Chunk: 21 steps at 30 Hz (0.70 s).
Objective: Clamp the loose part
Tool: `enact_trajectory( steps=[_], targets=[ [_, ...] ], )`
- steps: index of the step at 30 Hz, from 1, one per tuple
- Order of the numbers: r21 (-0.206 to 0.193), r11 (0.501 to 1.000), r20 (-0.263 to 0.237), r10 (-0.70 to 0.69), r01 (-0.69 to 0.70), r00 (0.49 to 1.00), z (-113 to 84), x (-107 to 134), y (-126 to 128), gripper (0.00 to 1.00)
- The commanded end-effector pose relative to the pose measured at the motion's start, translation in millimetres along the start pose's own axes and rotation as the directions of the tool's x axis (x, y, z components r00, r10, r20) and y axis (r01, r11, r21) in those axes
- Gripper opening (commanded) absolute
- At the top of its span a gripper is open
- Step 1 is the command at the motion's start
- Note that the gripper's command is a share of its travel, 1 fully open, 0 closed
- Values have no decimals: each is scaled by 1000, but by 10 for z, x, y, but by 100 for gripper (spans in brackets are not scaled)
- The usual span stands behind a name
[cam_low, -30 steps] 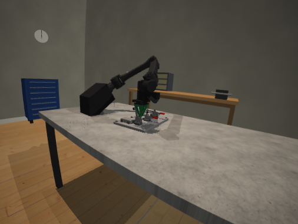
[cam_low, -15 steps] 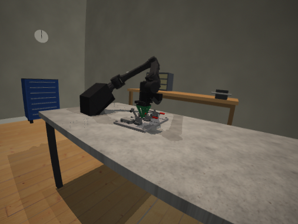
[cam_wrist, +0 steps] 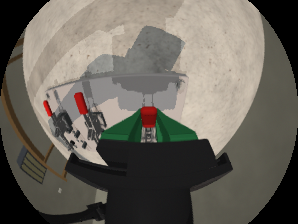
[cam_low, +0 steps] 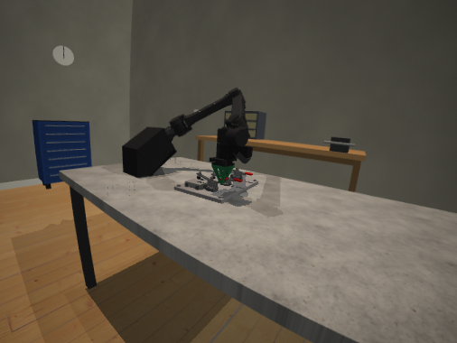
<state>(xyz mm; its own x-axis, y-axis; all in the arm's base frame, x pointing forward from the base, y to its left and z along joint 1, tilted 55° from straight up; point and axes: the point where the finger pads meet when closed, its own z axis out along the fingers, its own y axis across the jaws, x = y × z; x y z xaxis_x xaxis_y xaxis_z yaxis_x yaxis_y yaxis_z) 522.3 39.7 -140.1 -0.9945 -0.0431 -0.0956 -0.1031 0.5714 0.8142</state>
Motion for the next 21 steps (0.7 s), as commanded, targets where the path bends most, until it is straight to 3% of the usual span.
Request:
enact_trajectory(
  steps=[1, 21],
  targets=[
    [-2, 1000, -5, -27, 27, 1000, 208, -178, 14, 0],
    [-2, 1000, -5, -26, 26, 1000, 252, -193, 15, 0]
  ],
)
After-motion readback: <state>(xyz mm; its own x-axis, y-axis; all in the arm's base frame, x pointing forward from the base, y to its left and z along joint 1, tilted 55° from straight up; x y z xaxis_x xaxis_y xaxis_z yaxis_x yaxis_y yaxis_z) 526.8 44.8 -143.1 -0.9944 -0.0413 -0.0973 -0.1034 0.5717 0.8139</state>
